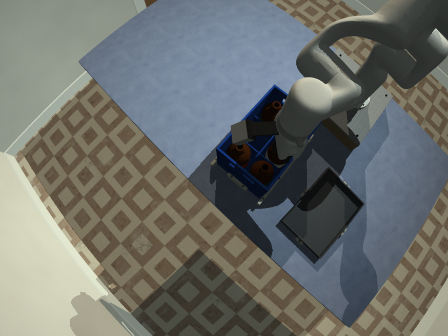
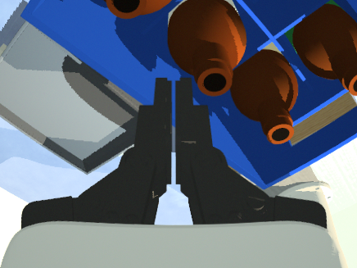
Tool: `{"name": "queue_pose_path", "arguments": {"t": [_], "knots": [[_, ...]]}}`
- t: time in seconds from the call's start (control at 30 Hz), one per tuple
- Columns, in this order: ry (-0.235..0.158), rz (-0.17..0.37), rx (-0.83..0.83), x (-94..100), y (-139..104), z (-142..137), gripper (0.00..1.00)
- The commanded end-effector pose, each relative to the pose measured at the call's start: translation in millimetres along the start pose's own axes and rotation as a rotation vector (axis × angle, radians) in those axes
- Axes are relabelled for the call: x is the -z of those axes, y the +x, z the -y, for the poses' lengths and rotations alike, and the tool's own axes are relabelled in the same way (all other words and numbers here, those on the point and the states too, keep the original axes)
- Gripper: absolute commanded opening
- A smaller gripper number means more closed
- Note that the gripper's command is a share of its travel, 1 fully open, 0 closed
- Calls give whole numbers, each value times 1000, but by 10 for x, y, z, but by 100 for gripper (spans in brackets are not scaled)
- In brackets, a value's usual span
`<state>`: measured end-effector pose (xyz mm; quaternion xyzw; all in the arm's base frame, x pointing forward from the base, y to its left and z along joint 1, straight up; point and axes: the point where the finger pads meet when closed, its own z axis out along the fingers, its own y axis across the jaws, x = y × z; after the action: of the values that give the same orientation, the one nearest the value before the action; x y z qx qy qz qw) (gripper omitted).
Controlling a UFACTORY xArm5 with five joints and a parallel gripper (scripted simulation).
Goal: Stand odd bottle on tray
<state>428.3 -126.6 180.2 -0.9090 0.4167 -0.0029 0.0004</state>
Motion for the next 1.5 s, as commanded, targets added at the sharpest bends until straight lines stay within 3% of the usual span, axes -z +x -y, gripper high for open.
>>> {"name": "queue_pose_path", "arguments": {"t": [0.0, 0.17, 0.2, 1.47], "knots": [[-4, 6, 0, -69, 246, 280, 0], [-4, 6, 0, -74, 258, 296, 0], [-4, 6, 0, -74, 258, 296, 65], [-4, 6, 0, -77, 258, 296, 65]]}}
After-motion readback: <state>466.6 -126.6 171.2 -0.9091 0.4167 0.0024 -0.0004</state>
